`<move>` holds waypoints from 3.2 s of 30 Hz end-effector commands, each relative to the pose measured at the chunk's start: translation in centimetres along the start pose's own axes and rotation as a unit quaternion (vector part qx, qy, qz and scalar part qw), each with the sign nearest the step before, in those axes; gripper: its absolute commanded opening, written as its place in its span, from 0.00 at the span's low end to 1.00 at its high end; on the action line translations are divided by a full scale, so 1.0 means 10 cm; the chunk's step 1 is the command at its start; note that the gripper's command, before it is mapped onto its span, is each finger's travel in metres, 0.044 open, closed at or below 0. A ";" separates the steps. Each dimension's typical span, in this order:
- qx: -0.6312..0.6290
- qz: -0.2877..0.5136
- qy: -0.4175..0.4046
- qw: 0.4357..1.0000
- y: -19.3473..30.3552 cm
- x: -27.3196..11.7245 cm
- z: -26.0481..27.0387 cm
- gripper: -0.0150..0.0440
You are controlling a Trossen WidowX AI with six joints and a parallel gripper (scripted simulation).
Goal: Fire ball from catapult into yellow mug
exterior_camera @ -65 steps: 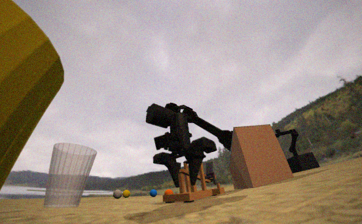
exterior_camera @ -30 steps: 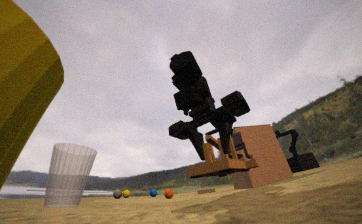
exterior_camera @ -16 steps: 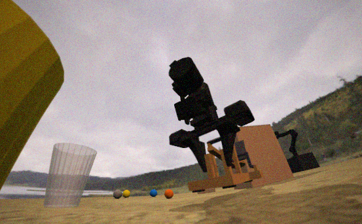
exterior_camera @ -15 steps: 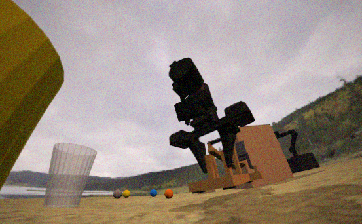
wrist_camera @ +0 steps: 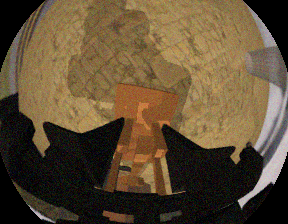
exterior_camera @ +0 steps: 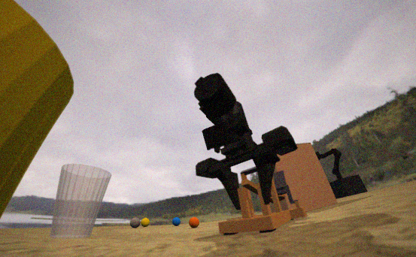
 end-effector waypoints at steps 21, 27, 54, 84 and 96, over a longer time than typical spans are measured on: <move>0.000 -0.002 -0.002 1.000 -0.04 -0.77 0.00 1.00; -0.004 -0.006 0.000 1.000 -0.03 -0.85 0.02 1.00; -0.003 -0.001 0.000 1.000 0.01 -0.34 0.01 1.00; 0.001 -0.003 0.000 1.000 0.01 0.01 0.00 0.91; 0.001 -0.003 0.000 1.000 0.01 0.01 0.00 0.48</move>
Point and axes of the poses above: the point midway between the two fingers, 35 mm back from their tips, its own x axis out along the fingers, its own z axis across the jaws, y = z × x, the point moved 9 cm from there along -x, back along the fingers, and after that the axes turned 4 degrees about -x, right-handed, at the moved point
